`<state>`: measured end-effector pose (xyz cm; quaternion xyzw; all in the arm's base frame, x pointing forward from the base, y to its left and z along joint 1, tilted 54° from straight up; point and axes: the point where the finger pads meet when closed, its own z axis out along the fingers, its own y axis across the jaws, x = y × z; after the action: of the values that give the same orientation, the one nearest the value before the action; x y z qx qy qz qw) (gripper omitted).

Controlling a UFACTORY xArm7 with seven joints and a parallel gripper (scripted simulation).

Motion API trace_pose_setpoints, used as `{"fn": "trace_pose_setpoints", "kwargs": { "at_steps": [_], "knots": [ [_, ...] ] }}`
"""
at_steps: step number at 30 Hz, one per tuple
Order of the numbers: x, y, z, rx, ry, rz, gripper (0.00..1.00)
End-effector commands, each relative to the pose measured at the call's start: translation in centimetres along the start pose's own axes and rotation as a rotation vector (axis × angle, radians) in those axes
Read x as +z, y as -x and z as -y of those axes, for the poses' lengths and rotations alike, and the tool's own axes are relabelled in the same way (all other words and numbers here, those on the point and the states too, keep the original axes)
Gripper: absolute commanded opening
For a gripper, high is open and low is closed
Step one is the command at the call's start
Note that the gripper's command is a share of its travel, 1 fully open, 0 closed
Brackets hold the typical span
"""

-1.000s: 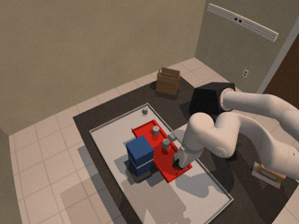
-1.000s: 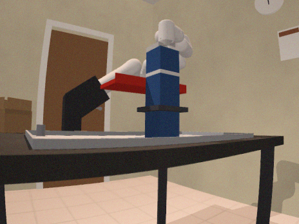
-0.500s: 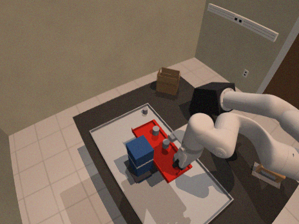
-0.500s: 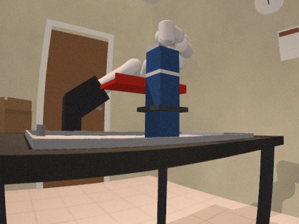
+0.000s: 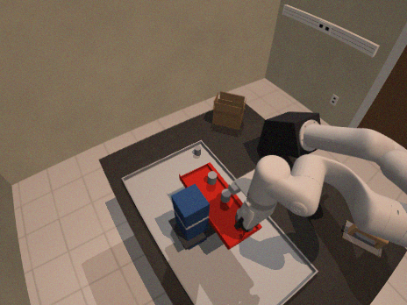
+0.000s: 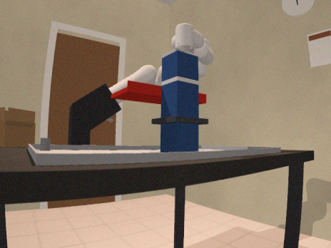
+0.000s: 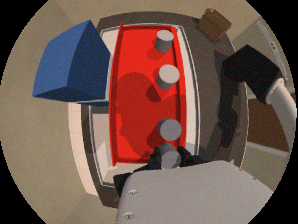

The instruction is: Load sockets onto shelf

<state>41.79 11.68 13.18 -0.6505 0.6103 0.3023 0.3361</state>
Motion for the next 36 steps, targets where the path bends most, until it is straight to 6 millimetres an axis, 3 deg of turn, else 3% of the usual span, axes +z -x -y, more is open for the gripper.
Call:
{"fn": "trace_pose_setpoints", "kwargs": {
  "at_steps": [1,36],
  "knots": [
    [-0.11,-0.04,0.11,0.0,-0.005,-0.001,0.0],
    [0.48,-0.04,0.11,0.0,-0.005,-0.001,0.0]
  ]
}}
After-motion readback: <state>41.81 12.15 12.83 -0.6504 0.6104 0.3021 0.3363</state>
